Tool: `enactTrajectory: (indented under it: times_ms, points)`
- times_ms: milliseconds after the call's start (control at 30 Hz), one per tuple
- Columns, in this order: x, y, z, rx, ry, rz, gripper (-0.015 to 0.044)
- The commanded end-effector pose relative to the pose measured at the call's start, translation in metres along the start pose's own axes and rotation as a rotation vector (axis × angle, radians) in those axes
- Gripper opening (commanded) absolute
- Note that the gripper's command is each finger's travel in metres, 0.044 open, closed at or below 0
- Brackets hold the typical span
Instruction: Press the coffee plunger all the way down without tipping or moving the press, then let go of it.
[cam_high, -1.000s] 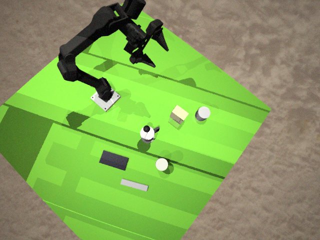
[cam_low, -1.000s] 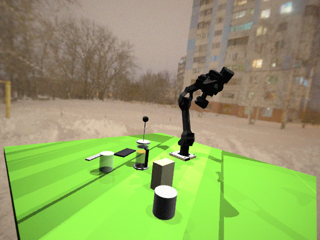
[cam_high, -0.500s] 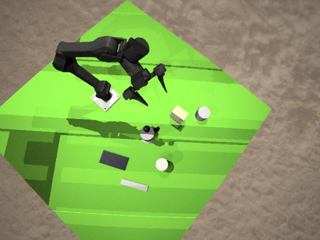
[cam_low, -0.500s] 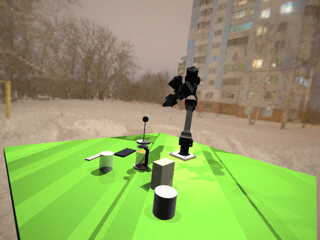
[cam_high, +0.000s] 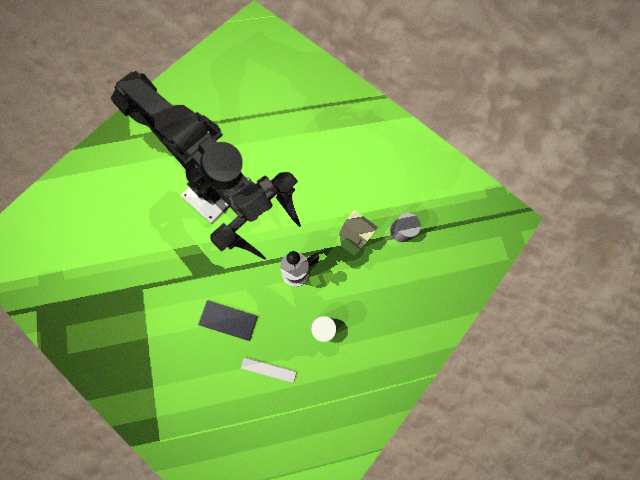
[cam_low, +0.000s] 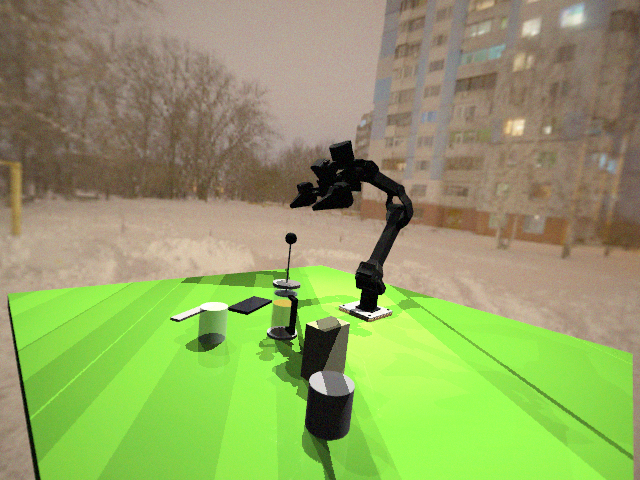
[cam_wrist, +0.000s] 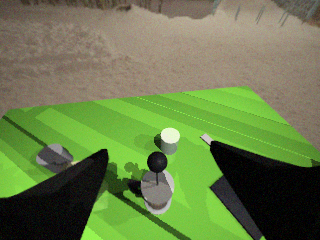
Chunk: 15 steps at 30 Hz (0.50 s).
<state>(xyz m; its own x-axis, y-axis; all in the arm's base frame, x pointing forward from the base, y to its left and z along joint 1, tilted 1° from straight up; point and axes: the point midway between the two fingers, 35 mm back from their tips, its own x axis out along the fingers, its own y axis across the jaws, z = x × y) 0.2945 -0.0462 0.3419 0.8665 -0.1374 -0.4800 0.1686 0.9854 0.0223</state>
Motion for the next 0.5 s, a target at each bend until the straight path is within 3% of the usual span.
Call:
enactTrajectory:
  times_ms: [0, 200, 467]
  points:
    - [0.005, -0.001, -0.011, -0.024, -0.004, 0.011, 0.0440]
    - [0.027, -0.001, -0.051, -0.025, -0.004, 0.012, 0.0440]
    - [0.025, 0.000, -0.050, -0.025, -0.004, 0.013, 0.0440]
